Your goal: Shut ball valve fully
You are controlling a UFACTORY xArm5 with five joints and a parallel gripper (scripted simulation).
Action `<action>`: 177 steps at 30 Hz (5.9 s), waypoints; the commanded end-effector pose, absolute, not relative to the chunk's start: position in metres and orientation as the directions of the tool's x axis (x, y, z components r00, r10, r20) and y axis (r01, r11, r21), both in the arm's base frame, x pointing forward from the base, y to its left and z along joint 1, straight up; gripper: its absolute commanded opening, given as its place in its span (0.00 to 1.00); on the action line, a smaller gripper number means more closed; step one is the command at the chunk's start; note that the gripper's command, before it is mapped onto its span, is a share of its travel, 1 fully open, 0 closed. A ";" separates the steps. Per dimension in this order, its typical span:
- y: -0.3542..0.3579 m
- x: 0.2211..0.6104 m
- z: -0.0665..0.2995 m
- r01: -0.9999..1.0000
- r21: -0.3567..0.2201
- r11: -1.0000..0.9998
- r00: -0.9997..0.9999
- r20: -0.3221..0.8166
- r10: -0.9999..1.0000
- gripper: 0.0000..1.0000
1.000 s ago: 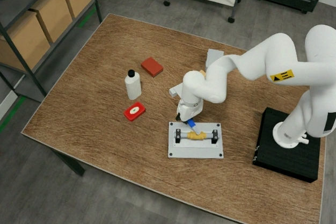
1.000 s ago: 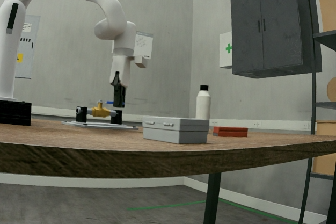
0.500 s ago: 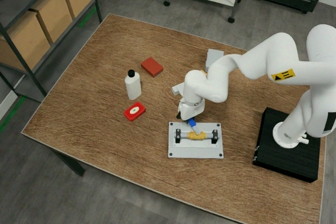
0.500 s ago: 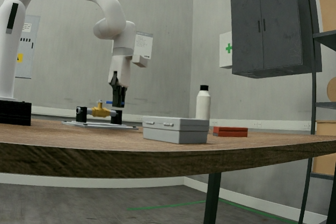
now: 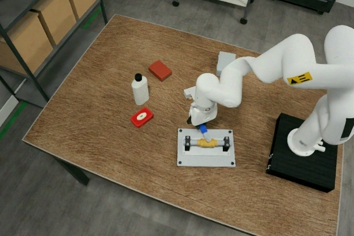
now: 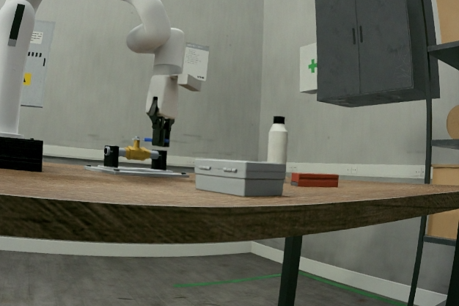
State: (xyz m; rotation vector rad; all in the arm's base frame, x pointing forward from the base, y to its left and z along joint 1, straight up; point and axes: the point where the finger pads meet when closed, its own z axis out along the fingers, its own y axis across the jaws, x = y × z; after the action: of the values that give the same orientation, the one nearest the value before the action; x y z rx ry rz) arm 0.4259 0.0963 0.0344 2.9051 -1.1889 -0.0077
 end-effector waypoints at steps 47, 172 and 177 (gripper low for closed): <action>0.082 0.409 0.036 -0.881 0.003 -0.472 0.472 -0.001 -0.881 0.00; 0.077 0.399 0.114 -0.944 0.003 -0.330 0.330 0.000 -0.944 0.69; 0.077 0.399 0.117 -0.944 0.003 -0.330 0.330 0.000 -0.944 0.69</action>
State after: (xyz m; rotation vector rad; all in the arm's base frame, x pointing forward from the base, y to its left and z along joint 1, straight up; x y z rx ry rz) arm 0.3979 0.0772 0.1113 2.5582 -1.8152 -0.0071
